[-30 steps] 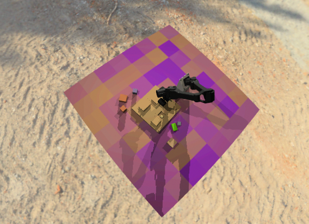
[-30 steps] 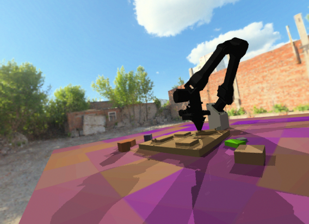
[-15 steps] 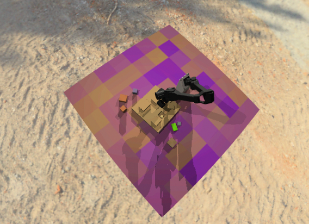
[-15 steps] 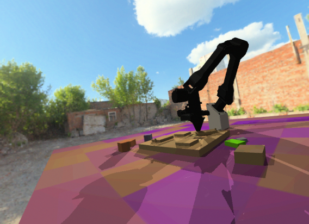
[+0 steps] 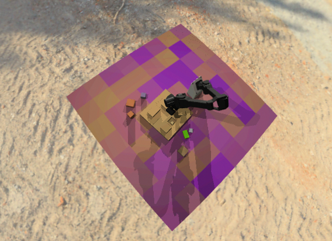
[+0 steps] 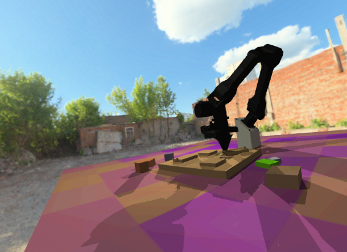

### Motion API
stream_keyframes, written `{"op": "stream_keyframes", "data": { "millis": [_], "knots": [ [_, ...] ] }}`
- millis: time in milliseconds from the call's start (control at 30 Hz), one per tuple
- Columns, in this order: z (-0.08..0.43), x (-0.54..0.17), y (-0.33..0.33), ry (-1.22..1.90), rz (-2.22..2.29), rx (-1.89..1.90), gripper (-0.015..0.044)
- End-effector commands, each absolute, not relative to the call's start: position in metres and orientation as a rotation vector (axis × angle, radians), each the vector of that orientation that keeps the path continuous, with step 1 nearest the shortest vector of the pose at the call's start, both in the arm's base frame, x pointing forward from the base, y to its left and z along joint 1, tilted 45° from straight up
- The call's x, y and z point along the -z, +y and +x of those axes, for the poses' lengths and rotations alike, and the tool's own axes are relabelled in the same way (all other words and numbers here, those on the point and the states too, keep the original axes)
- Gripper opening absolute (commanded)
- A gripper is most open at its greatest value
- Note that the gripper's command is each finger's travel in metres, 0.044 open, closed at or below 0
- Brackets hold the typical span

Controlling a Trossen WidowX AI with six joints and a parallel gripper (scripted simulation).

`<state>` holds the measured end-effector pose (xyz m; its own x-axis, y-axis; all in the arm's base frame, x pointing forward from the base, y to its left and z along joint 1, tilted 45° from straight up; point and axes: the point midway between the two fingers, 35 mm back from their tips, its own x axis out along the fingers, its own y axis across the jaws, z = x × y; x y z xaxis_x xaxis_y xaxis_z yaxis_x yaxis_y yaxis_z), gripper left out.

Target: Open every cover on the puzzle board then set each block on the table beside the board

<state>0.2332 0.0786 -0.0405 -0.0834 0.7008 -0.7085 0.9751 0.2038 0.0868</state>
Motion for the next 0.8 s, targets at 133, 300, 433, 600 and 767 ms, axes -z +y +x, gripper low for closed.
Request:
{"op": "stream_keyframes", "data": {
  "millis": [133, 300, 433, 600, 767],
  "knots": [
    [0.242, 0.035, 0.084, 1.849, 1.567, 0.55, 0.0],
    [0.246, 0.033, 0.086, 1.849, 1.567, 0.549, 0.0],
    [0.248, 0.031, 0.089, 1.849, 1.567, 0.549, 0.0],
    [0.251, 0.028, 0.092, 1.849, 1.567, 0.549, 0.0],
    [0.255, 0.024, 0.096, 1.849, 1.567, 0.549, 0.0]
  ]
}}
